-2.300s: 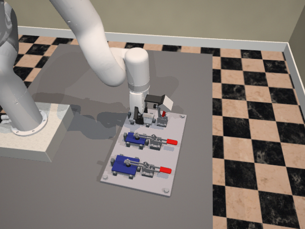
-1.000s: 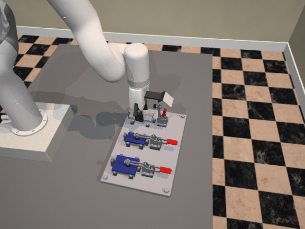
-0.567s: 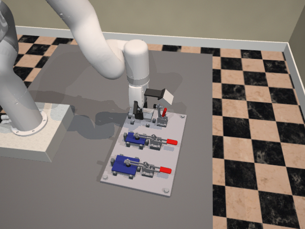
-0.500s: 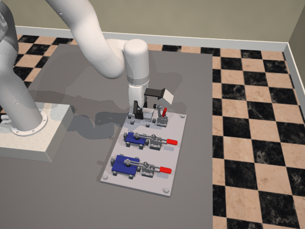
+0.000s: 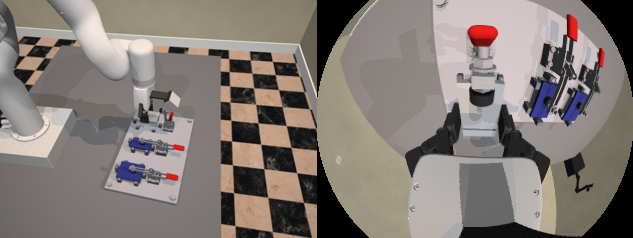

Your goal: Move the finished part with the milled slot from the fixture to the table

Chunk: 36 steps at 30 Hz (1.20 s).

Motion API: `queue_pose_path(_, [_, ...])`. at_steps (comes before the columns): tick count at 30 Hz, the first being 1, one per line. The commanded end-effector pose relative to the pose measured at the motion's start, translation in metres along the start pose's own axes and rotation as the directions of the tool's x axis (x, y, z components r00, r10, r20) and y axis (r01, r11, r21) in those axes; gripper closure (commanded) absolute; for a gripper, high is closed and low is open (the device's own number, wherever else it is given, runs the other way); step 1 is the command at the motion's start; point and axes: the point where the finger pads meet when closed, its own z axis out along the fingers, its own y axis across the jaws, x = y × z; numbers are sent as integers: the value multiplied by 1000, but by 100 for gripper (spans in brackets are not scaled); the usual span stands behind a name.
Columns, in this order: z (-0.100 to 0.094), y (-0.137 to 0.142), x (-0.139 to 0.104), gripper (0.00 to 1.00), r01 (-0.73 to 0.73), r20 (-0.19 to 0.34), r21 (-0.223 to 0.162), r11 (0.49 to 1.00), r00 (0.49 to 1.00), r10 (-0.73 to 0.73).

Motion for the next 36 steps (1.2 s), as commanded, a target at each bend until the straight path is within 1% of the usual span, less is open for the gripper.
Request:
queue_pose_path(1, [-1,0,1,100,0,-3,1,1000,1000,0])
queue_pose_path(10, [-6,0,0,100,0,-3,1,1000,1000,0])
queue_pose_path(18, [-20,0,-3,100,0,-3,1,1000,1000,0])
queue_pose_path(20, [-20,0,-3,100,0,-3,1,1000,1000,0])
queue_pose_path(28, [-33,0,-6,100,0,-3,1,1000,1000,0])
queue_pose_path(36, [-35,0,-7,100,0,-3,1,1000,1000,0])
